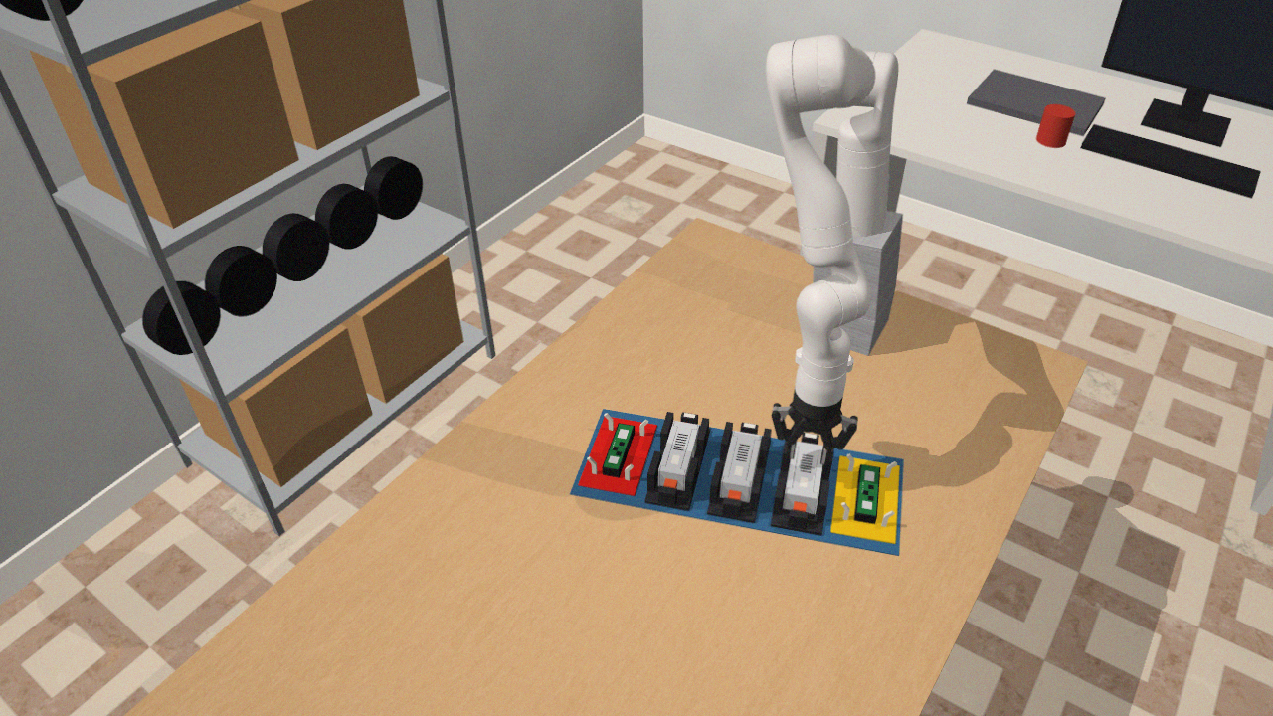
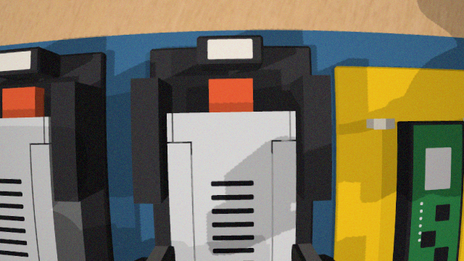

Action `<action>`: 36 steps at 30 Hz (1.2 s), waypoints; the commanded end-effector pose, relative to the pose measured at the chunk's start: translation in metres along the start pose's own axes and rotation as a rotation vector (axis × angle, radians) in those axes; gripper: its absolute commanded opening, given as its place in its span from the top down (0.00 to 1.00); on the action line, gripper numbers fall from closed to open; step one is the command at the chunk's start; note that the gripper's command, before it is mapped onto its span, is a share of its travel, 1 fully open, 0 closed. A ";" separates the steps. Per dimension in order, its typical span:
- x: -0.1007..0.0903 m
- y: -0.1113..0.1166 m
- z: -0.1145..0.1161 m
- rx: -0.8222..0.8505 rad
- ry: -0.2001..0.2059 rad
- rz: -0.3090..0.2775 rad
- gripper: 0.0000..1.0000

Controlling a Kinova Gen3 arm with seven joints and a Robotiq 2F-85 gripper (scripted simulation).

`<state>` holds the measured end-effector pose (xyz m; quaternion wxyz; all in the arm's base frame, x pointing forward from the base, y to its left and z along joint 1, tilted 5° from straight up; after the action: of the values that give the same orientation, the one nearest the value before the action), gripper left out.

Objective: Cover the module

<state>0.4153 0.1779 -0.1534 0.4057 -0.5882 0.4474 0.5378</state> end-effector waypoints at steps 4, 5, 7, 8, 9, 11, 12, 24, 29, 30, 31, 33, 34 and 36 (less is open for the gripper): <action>-0.001 -0.001 0.000 0.000 0.000 -0.002 0.00; -0.001 -0.001 0.000 0.000 0.000 -0.002 0.00; -0.001 -0.001 0.000 0.000 0.000 -0.002 0.00; -0.001 -0.001 0.000 0.000 0.000 -0.002 0.00; -0.001 -0.001 0.000 0.000 0.000 -0.002 0.00; -0.001 -0.001 0.000 0.000 0.000 -0.002 0.00; -0.001 -0.001 0.000 0.000 0.000 -0.002 0.00; -0.001 -0.001 0.000 0.000 0.000 -0.002 0.00; 0.004 -0.001 0.000 0.000 0.000 -0.002 0.00; 0.005 -0.001 0.000 0.000 0.000 -0.002 0.00; 0.006 -0.001 0.000 0.000 0.000 -0.002 0.00; 0.008 -0.001 0.000 0.000 0.000 -0.002 0.00; 0.009 -0.001 0.000 0.000 0.000 -0.002 0.00; 0.009 -0.001 0.000 0.000 0.000 -0.002 0.00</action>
<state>0.4155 0.1770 -0.1633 0.4057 -0.5882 0.4475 0.5378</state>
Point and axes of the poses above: the point where the finger pads meet when closed, its own x axis out along the fingers, its own z axis across the jaws, y = z × x, the point moved 1 cm from there along -x, back along the fingers, and after that the axes turned 13 degrees about x, right-handed, at the moved point
